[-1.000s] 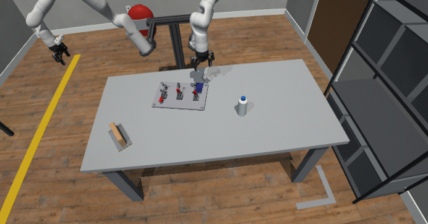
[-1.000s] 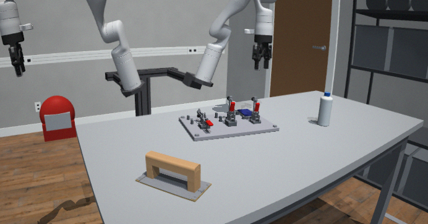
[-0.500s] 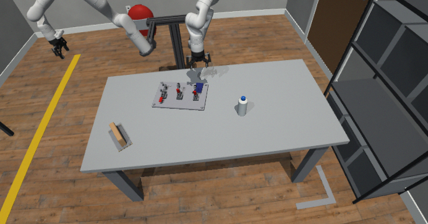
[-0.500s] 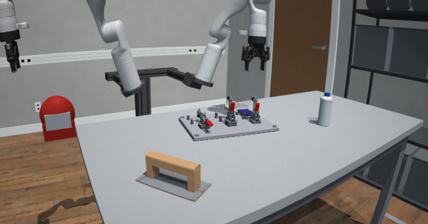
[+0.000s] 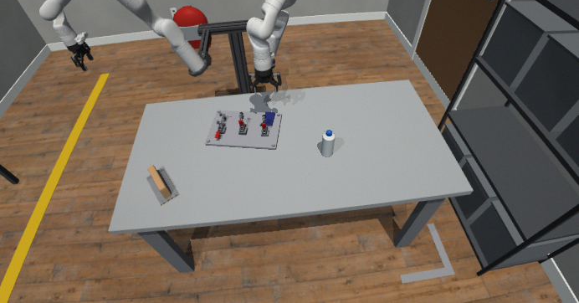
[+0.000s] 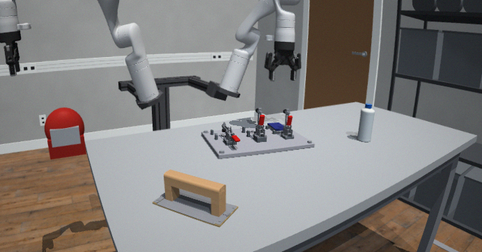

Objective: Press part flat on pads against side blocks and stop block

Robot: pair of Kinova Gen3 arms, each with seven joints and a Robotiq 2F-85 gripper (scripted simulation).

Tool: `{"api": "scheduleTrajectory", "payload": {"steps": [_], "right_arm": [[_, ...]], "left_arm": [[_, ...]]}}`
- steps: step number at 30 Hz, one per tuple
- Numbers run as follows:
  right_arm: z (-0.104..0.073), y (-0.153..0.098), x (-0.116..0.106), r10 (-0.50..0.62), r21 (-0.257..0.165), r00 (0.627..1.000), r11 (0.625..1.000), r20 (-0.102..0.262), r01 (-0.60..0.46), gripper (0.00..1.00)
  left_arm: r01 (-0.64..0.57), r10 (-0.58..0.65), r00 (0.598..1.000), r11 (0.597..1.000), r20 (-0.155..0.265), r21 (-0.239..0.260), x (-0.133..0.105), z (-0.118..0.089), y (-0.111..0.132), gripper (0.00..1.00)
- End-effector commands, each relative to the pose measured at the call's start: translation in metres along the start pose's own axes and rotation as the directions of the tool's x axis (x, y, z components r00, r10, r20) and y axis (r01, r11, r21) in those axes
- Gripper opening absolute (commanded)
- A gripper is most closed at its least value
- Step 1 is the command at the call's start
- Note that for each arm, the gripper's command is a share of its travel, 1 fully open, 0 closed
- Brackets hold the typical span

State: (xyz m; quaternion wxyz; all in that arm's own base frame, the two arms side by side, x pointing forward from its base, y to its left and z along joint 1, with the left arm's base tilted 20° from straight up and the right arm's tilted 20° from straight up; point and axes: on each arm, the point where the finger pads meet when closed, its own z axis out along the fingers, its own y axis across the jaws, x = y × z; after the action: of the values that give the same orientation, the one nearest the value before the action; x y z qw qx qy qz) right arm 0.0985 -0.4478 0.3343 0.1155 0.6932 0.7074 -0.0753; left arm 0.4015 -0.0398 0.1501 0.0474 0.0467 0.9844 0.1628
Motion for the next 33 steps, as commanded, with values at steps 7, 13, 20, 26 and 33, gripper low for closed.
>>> {"api": "scheduleTrajectory", "payload": {"steps": [7,13,20,26,33], "right_arm": [[-0.01,-0.047,-0.007,0.001,0.015,0.999,1.0,0.032,-0.001,1.0],[-0.014,-0.065,-0.008,0.001,0.023,0.999,1.0,0.044,-0.002,1.0],[-0.019,-0.085,-0.009,0.0,0.033,0.998,0.999,0.056,-0.002,1.0],[-0.02,-0.09,-0.008,0.0,0.037,0.998,0.999,0.06,-0.002,1.0],[-0.02,-0.092,-0.008,0.0,0.037,0.998,0.999,0.061,-0.002,1.0]], "left_arm": [[-0.07,0.07,0.998,0.998,-0.001,-0.001,0.002,0.001,-0.005,1.0],[-0.081,0.081,0.997,0.997,-0.001,-0.001,0.003,0.001,-0.006,1.0],[-0.088,0.088,0.996,0.996,-0.001,-0.002,0.003,0.001,-0.007,1.0],[-0.088,0.088,0.996,0.996,-0.001,-0.002,0.003,0.001,-0.007,1.0],[-0.088,0.088,0.996,0.996,-0.001,-0.002,0.003,0.001,-0.007,1.0]]}}
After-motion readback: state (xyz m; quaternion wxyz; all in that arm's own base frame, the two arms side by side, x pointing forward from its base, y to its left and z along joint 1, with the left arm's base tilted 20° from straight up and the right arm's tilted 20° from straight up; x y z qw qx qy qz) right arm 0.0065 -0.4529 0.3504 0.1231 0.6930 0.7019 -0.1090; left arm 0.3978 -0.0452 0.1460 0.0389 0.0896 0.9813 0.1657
